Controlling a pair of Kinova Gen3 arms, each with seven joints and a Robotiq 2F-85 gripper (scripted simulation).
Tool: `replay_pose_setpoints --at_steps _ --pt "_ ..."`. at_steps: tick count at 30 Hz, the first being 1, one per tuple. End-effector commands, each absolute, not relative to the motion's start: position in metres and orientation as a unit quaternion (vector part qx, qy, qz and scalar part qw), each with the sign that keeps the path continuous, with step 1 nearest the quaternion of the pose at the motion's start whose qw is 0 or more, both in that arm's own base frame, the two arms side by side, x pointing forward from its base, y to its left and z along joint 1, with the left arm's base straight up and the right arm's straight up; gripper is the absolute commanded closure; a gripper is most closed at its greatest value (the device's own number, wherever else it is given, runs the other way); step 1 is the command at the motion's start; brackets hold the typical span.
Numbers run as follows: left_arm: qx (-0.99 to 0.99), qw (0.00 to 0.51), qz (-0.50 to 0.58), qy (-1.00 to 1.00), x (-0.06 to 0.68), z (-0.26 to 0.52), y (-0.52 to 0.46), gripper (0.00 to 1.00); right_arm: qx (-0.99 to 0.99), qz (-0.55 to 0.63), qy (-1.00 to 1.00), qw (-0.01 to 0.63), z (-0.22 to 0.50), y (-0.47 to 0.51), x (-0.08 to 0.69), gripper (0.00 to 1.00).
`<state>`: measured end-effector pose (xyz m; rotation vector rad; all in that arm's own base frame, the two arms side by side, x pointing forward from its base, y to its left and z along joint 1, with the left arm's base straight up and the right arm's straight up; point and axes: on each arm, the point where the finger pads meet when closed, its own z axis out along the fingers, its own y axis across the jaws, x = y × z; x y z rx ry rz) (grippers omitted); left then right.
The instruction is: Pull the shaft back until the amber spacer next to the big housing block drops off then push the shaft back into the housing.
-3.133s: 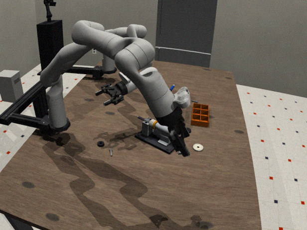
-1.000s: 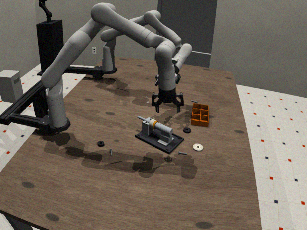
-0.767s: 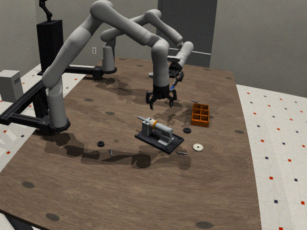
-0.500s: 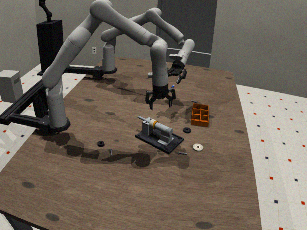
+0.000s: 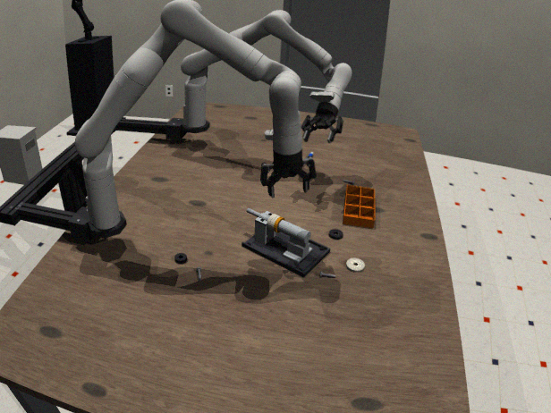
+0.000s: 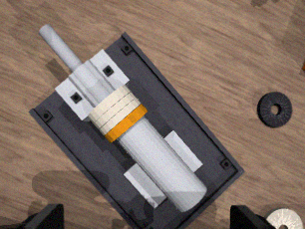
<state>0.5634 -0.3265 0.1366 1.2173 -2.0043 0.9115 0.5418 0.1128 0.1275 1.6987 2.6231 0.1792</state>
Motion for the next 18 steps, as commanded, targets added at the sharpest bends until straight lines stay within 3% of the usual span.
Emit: replay_pose_setpoints --at_steps 1,18 --pt "0.464 0.296 0.346 -0.760 0.570 0.138 -0.308 0.002 0.543 0.058 0.838 0.007 0.129 0.113 0.542 0.002" --pt "0.482 0.248 0.344 -0.767 0.590 0.137 -0.227 0.002 0.543 0.058 0.838 0.007 0.129 0.113 0.542 0.002"
